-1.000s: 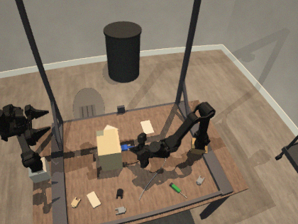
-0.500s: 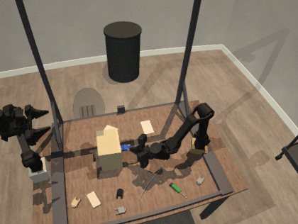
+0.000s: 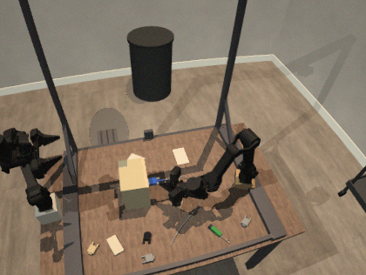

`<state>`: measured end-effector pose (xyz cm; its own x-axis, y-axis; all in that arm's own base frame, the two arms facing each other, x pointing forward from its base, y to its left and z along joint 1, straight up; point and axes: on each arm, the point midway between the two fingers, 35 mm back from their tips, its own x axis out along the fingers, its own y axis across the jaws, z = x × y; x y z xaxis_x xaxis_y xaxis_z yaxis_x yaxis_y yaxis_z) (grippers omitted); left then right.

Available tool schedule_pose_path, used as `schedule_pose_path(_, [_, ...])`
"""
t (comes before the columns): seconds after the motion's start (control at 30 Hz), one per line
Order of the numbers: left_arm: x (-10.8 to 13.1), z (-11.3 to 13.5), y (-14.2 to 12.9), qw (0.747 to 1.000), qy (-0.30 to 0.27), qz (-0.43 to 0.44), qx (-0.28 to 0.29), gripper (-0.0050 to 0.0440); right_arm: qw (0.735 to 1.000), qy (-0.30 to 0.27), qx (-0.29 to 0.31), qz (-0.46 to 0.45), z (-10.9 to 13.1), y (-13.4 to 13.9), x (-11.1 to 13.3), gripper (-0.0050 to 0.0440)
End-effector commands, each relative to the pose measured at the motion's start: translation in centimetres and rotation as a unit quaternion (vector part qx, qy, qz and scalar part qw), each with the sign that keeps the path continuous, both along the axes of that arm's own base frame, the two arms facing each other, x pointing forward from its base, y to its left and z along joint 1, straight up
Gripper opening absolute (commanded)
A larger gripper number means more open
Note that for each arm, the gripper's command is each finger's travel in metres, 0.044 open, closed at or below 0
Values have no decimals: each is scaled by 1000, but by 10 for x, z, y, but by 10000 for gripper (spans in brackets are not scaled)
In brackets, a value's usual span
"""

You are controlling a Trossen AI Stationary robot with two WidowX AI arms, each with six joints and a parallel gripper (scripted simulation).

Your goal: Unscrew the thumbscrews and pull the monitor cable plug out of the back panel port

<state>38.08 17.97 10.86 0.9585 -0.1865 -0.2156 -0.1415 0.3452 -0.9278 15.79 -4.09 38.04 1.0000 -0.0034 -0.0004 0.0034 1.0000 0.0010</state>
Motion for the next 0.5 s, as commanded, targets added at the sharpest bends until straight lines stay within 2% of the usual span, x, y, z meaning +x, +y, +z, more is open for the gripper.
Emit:
schedule_pose_path(0.0, [2, 8, 2, 1000, -17, 1, -10, 0, 1000, -1, -4, 2, 3, 1, 0, 440])
schedule_pose_path(0.47, [1, 5, 3, 997, -39, 0, -64, 0, 1000, -1, -4, 2, 3, 1, 0, 440])
